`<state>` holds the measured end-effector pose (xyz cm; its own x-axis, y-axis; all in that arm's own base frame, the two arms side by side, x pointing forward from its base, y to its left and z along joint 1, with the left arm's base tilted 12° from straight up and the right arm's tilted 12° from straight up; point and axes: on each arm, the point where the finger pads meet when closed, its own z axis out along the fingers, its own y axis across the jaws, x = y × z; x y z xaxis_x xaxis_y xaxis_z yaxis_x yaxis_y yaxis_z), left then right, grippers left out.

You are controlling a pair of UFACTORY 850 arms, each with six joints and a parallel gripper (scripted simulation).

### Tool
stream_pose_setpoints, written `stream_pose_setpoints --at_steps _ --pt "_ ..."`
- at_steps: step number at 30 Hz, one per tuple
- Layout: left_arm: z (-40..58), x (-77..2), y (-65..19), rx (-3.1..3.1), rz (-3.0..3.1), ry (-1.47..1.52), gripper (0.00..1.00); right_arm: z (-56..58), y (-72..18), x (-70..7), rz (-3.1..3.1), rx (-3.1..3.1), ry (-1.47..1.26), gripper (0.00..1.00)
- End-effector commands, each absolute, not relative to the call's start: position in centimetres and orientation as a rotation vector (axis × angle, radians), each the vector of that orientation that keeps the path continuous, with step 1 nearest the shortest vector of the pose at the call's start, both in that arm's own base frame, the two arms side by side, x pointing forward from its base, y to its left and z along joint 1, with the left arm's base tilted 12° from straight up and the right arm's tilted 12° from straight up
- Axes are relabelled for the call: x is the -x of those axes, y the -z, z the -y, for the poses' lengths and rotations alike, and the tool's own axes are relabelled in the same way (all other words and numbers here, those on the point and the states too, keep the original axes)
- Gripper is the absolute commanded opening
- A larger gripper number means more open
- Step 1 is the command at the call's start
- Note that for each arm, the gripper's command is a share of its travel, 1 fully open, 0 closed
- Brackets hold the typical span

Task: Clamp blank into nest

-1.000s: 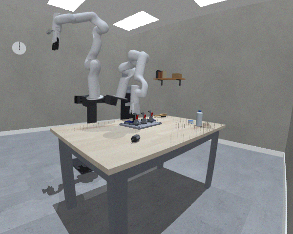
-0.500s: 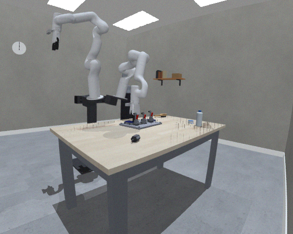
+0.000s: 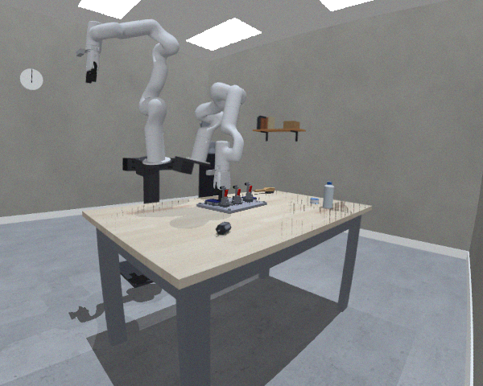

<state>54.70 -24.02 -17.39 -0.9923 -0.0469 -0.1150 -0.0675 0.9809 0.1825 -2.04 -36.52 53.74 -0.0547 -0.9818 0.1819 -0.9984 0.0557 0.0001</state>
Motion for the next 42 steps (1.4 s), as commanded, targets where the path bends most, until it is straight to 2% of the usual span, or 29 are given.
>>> stream_pose_setpoints --at_steps 1,42 --pt "24.34 -54.83 17.34 0.087 -3.015 -0.282 0.00 36.55 -53.83 2.04 2.181 -2.062 -0.191 1.00" --pt "24.78 -54.86 17.42 0.087 -3.015 -0.282 0.00 36.55 -53.83 2.04 2.181 -2.062 -0.191 1.00"
